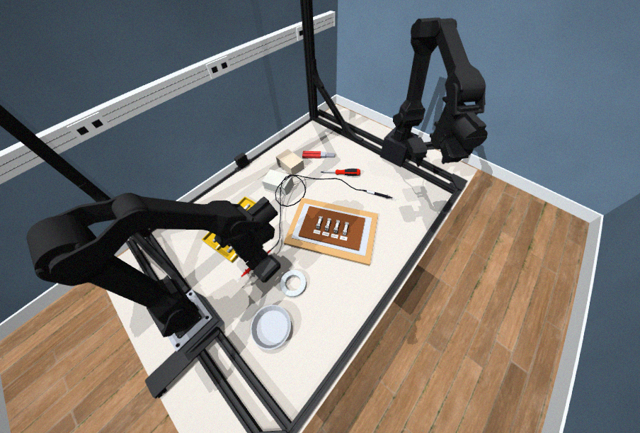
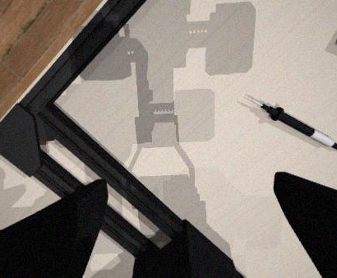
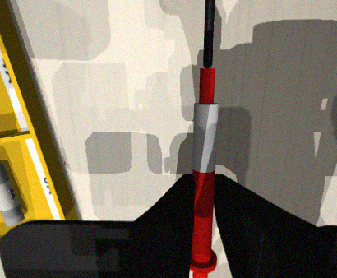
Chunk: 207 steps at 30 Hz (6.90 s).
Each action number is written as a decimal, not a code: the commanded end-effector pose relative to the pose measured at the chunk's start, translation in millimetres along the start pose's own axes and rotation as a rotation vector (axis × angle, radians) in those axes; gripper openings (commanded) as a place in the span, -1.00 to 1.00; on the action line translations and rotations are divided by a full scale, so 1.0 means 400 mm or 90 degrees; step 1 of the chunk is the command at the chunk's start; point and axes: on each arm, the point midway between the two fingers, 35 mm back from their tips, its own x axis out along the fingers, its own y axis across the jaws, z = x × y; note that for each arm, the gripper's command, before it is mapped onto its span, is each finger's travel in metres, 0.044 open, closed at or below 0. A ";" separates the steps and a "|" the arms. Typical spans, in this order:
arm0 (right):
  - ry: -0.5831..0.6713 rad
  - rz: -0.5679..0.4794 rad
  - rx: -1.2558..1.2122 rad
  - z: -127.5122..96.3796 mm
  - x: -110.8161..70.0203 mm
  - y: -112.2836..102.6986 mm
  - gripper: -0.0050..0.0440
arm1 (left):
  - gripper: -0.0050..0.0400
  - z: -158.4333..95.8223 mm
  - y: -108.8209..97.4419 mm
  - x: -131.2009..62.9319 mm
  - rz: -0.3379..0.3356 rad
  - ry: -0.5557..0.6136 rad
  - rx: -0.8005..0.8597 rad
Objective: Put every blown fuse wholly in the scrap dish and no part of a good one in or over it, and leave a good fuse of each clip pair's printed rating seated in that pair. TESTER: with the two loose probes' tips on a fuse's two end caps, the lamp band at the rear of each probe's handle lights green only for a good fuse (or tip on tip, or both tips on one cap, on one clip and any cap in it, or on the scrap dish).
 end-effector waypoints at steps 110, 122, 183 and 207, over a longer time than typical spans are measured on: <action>-0.008 0.001 0.002 0.007 -0.090 -0.001 -0.17 | -0.09 -0.003 -0.027 0.007 0.001 -0.013 0.103; -0.008 0.001 0.002 0.007 -0.090 -0.001 -0.17 | -0.09 -0.009 -0.061 0.031 0.002 -0.009 0.231; -0.008 0.001 0.002 0.007 -0.090 -0.001 -0.17 | -0.09 -0.046 -0.246 0.153 0.003 -0.002 0.931; -0.008 0.001 0.002 0.007 -0.090 -0.001 -0.17 | -0.09 -0.057 -0.315 0.193 0.005 -0.004 1.185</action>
